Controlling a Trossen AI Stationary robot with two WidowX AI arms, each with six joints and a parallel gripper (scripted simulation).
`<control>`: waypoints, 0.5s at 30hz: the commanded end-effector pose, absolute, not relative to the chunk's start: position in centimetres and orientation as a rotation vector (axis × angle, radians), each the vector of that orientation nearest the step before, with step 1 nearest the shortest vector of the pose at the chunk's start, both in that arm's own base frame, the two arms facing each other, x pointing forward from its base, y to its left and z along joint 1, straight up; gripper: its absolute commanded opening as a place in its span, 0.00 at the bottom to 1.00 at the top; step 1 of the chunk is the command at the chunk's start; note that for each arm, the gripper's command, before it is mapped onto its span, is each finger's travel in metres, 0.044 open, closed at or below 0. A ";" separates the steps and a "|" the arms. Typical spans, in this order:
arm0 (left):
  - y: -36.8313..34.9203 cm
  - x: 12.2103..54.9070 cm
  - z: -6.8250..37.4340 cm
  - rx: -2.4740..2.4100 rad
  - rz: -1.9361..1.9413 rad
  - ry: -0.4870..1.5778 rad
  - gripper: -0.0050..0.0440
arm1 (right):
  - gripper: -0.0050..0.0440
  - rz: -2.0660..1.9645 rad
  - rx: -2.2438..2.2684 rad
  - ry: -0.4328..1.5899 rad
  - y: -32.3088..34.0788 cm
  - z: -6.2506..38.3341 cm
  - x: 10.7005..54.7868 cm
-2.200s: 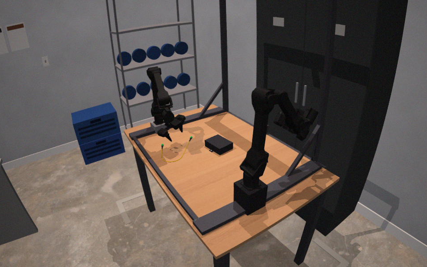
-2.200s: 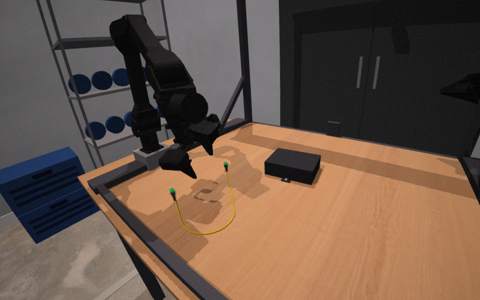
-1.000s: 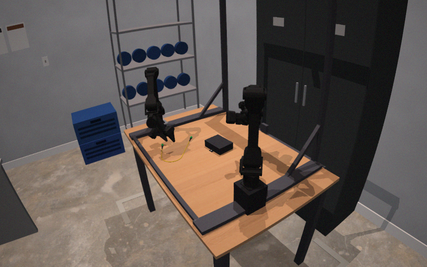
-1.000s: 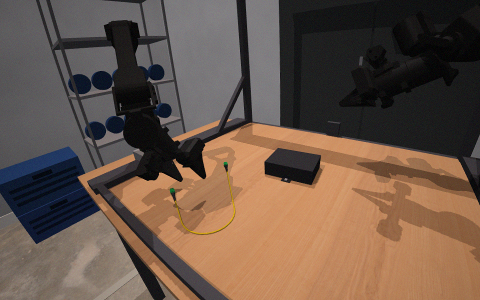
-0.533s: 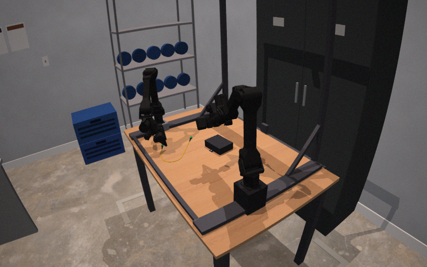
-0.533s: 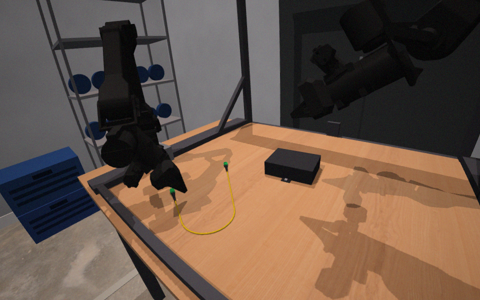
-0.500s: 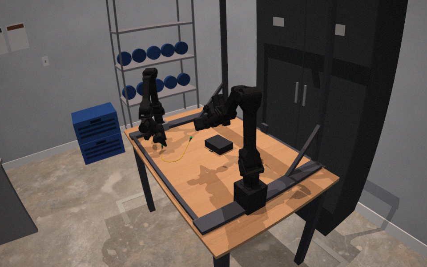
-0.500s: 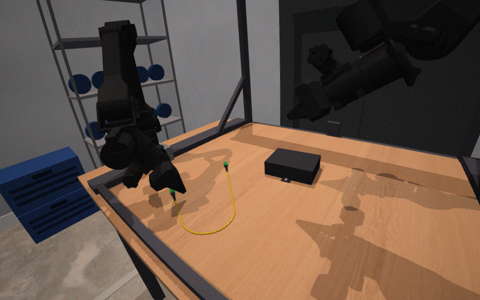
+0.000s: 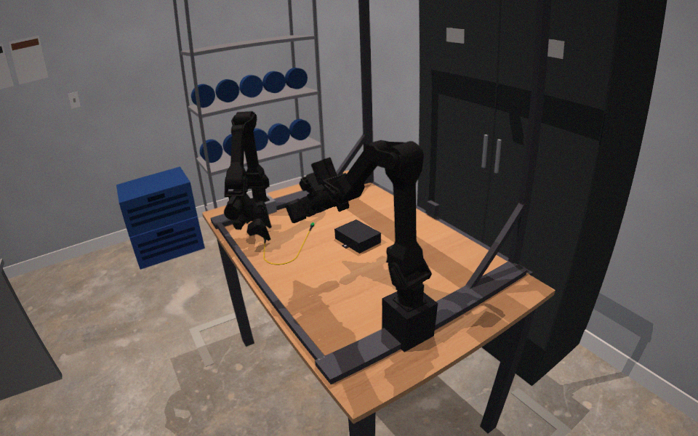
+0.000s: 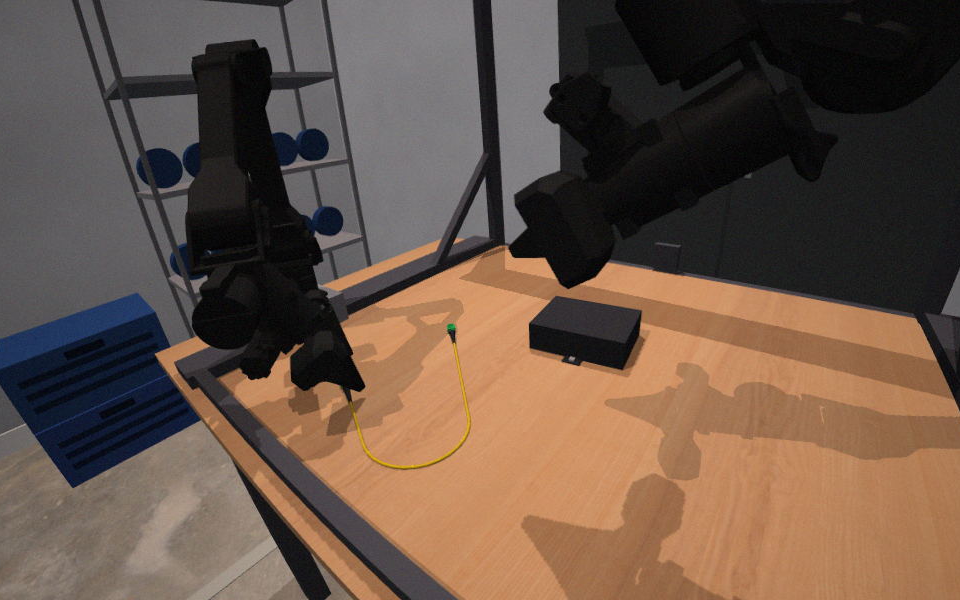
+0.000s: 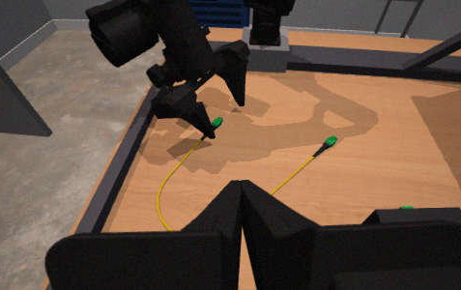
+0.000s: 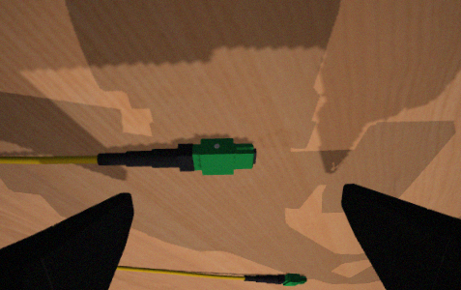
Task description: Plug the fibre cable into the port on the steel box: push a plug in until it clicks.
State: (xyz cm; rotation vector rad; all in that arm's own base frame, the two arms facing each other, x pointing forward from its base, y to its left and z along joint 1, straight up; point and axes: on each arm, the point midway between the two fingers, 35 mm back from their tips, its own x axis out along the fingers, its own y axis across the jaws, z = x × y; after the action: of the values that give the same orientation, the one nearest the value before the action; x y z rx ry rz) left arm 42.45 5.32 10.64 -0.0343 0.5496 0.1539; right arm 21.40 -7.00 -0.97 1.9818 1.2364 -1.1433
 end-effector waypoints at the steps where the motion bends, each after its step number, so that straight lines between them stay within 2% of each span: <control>1: 6.0 43.0 11.7 -0.043 0.152 0.521 0.00 | 1.00 -1.131 1.983 1.222 -7.2 -0.6 21.7; 9: 5.9 42.7 10.8 -0.040 0.148 0.546 0.00 | 1.00 -1.139 1.976 1.220 -6.9 -0.7 21.6; 15: 5.6 43.1 10.8 0.013 0.011 0.567 0.00 | 1.00 -1.153 1.921 1.173 -5.2 -0.4 23.2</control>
State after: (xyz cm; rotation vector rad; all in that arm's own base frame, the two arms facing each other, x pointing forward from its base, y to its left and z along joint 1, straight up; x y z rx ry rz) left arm 42.52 5.54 10.12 -0.0198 0.5705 0.0900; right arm 21.95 -6.16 -1.08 1.9642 1.2251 -1.1620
